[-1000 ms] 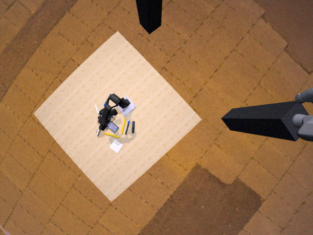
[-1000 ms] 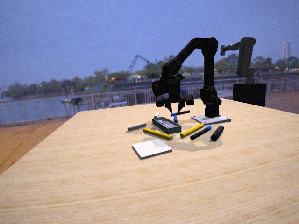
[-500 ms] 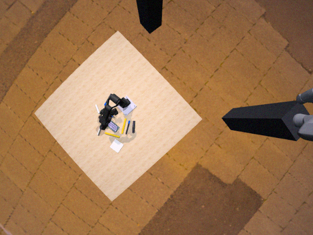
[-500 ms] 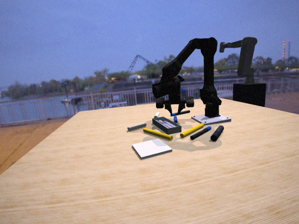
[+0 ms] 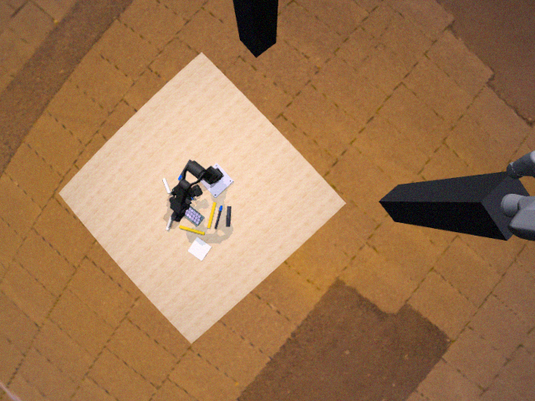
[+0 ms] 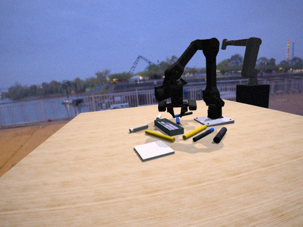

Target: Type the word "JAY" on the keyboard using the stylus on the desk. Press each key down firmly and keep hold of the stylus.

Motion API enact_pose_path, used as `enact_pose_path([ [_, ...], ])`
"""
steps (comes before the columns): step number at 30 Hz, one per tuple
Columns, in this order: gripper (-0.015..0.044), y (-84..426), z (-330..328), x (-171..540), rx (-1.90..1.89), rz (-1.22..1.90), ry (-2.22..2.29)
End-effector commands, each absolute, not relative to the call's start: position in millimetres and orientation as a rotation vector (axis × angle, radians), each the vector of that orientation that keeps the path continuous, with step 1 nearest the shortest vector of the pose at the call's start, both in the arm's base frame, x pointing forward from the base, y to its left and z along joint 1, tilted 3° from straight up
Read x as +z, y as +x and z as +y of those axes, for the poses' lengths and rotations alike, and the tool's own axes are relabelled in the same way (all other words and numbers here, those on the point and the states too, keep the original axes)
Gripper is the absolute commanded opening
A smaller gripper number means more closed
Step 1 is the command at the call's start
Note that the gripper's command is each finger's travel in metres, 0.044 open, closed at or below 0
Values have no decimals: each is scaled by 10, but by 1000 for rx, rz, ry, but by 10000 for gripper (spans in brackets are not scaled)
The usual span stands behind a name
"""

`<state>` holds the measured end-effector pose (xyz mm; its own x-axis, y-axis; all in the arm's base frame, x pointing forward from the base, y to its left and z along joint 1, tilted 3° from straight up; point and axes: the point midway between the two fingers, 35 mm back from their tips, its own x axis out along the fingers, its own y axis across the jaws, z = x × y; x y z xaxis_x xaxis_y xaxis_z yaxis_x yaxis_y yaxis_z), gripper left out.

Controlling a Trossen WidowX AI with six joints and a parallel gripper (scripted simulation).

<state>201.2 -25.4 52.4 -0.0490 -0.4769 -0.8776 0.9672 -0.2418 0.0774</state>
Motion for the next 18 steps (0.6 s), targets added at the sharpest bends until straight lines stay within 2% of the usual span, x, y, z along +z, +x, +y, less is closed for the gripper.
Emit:
enact_pose_path([
  [1, 150, 2000, -262, 482, -1581, 691, 992],
  [18, 150, 2006, -261, 391, -1581, 691, 992],
])
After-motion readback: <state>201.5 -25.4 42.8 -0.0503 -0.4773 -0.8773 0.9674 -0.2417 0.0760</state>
